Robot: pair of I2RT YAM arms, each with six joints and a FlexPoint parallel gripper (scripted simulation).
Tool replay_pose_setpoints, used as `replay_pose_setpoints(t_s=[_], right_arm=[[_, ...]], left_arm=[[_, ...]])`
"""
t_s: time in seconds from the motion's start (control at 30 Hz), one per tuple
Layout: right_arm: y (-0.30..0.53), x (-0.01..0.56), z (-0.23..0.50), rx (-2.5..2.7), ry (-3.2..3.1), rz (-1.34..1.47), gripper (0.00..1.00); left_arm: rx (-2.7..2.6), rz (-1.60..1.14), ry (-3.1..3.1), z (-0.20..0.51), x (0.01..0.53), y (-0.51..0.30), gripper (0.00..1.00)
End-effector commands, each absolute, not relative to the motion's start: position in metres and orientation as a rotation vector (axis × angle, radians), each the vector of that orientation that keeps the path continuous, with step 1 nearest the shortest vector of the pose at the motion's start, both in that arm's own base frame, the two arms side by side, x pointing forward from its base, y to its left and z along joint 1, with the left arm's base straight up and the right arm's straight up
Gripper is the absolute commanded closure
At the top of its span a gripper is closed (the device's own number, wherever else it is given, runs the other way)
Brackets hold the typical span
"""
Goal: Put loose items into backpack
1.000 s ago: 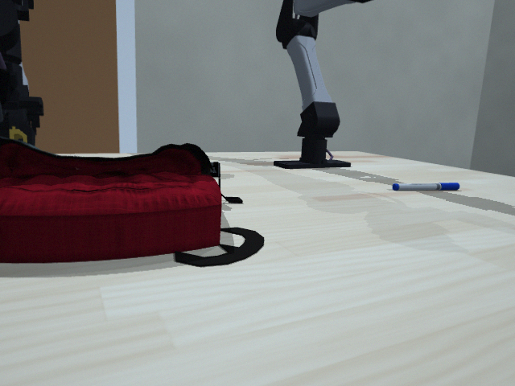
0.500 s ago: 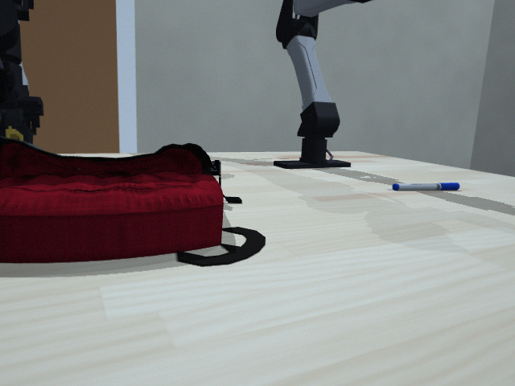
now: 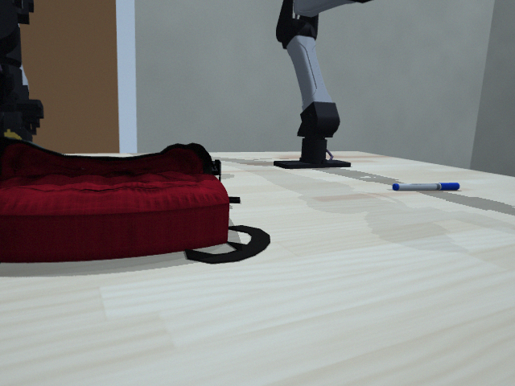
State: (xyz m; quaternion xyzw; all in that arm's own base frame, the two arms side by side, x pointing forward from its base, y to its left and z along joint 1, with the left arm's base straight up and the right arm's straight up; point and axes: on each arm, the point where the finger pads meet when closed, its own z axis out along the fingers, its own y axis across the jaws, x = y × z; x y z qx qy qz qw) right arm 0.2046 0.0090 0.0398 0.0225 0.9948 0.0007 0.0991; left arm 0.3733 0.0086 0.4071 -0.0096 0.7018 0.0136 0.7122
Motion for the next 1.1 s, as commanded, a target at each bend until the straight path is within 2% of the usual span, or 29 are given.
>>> replay_pose_setpoints(t_s=[0.0,1.07], right_arm=[[0.014,0.201,0.03,-0.005,2.967,0.02,0.89],[0.015,0.195,0.005,-0.007,2.979,0.025,0.89]], left_arm=[[-0.021,0.029,1.541,0.413,0.372,0.008,0.1],[-0.021,0.029,1.541,0.413,0.372,0.008,0.1]])
